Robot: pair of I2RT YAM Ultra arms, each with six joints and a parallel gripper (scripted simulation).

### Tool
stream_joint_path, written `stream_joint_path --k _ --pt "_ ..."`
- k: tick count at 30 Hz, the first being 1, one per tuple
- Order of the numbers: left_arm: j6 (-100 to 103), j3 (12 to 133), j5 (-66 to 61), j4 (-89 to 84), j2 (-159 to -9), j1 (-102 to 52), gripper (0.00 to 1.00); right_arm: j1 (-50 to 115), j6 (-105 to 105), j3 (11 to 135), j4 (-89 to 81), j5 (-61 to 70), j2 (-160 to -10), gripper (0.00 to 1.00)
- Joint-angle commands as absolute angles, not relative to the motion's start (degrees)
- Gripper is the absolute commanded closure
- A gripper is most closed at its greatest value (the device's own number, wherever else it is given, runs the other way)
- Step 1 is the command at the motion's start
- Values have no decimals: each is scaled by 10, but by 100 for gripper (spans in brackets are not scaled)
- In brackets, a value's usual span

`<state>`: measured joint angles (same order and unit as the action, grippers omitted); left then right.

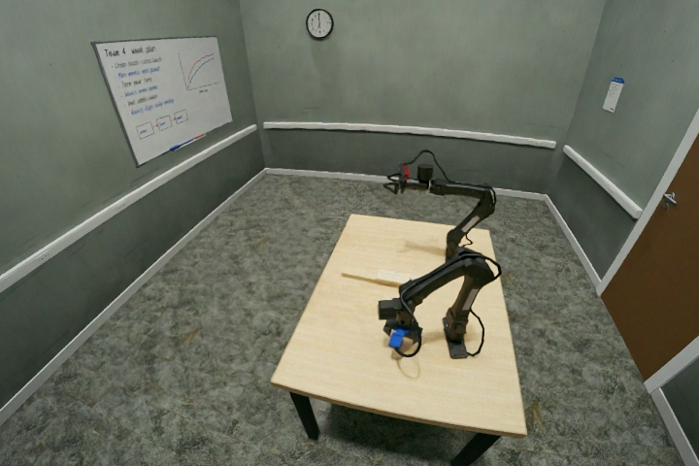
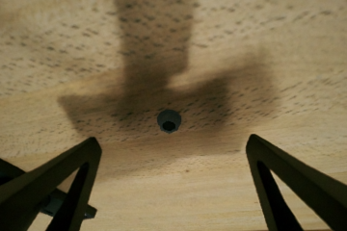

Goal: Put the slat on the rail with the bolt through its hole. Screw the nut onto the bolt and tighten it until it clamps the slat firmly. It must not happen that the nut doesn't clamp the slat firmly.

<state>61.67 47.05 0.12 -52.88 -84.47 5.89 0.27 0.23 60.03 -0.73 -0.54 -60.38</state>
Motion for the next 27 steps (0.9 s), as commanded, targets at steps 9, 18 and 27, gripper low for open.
stream_joint_path --k 9,18,27 --pt "621 453 0 -499 -852 65 0 0 0 603 3 0 -599 0" --pt "621 444 0 -484 -858 65 0 0 0 603 3 0 -599 0" --pt "621 436 0 -471 -863 65 0 0 0 603 3 0 -599 0"
